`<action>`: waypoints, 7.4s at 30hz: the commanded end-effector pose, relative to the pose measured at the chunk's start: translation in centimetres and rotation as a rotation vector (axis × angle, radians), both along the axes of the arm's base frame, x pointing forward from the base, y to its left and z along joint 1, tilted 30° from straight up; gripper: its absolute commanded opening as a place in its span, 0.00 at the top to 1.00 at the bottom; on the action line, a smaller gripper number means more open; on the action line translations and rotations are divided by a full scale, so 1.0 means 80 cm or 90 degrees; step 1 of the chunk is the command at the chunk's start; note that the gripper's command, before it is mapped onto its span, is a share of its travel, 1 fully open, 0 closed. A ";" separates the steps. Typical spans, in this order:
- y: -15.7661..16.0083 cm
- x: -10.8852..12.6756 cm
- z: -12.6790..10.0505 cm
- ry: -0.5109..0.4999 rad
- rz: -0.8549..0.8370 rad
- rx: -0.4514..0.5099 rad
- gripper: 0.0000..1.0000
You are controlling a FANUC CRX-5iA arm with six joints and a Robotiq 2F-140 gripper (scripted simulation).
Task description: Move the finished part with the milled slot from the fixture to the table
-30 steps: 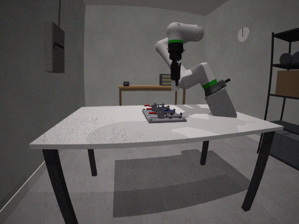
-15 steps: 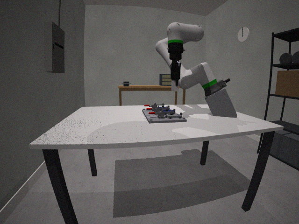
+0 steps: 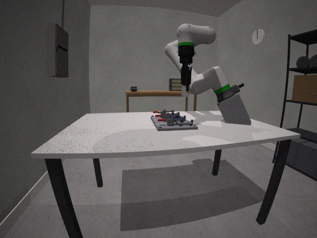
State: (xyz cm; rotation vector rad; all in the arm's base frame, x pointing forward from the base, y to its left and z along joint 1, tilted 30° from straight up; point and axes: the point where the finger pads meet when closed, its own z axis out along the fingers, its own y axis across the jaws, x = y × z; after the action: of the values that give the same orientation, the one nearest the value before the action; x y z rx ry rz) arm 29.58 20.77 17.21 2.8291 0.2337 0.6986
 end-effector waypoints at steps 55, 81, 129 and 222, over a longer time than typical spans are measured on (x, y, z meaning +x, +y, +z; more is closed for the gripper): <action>0.001 0.000 0.000 0.000 0.000 0.000 0.72; -0.005 0.015 -0.028 0.000 0.000 0.000 0.72; 0.022 0.183 0.009 0.000 0.000 0.000 0.72; 0.009 0.230 -0.063 0.000 0.000 0.000 0.72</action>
State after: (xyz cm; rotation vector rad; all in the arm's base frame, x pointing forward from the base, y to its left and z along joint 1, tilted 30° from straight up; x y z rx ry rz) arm 47.86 21.48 12.39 2.8291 0.2336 0.6984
